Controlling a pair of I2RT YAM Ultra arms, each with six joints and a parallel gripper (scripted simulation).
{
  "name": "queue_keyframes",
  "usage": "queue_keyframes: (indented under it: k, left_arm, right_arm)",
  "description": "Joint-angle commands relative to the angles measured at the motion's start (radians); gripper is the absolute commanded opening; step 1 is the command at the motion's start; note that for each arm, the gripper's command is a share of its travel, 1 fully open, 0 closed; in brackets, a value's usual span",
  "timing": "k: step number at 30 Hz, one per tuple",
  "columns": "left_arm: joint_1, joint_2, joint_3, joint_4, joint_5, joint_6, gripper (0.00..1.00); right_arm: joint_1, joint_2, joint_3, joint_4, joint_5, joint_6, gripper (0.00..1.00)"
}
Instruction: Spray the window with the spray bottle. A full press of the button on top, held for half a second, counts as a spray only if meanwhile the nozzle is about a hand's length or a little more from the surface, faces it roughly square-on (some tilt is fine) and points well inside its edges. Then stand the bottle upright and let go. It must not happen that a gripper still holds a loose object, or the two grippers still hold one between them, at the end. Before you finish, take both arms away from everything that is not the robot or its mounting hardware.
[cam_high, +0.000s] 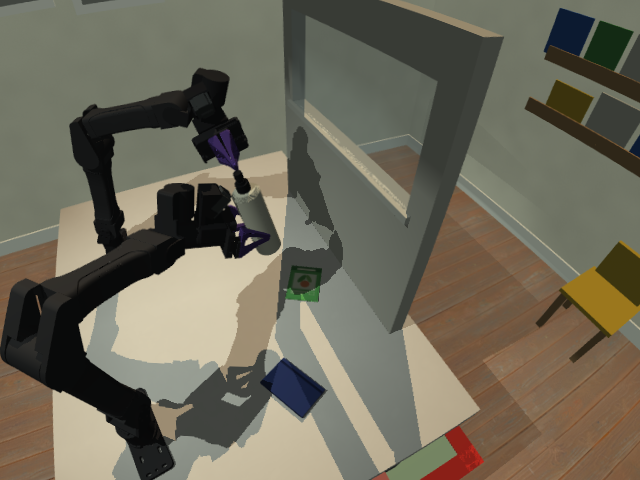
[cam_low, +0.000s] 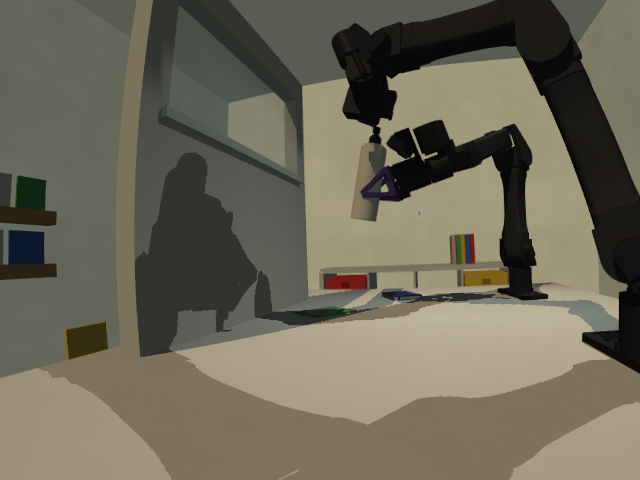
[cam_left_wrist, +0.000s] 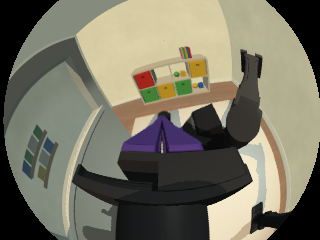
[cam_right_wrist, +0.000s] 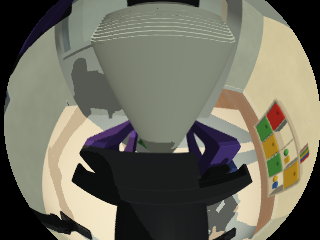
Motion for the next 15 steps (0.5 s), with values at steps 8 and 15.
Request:
queue_keyframes:
  k: [8, 15]
  left_arm:
    - [0.043, -0.036, 0.003, -0.074, 0.034, 0.03, 0.0]
    - [0.033, -0.029, 0.02, -0.073, 0.044, 0.034, 0.0]
  right_arm:
    - [0.003, -0.037, 0.032, 0.072, 0.018, 0.002, 0.0]
    - [0.003, -0.037, 0.032, 0.072, 0.018, 0.001, 0.0]
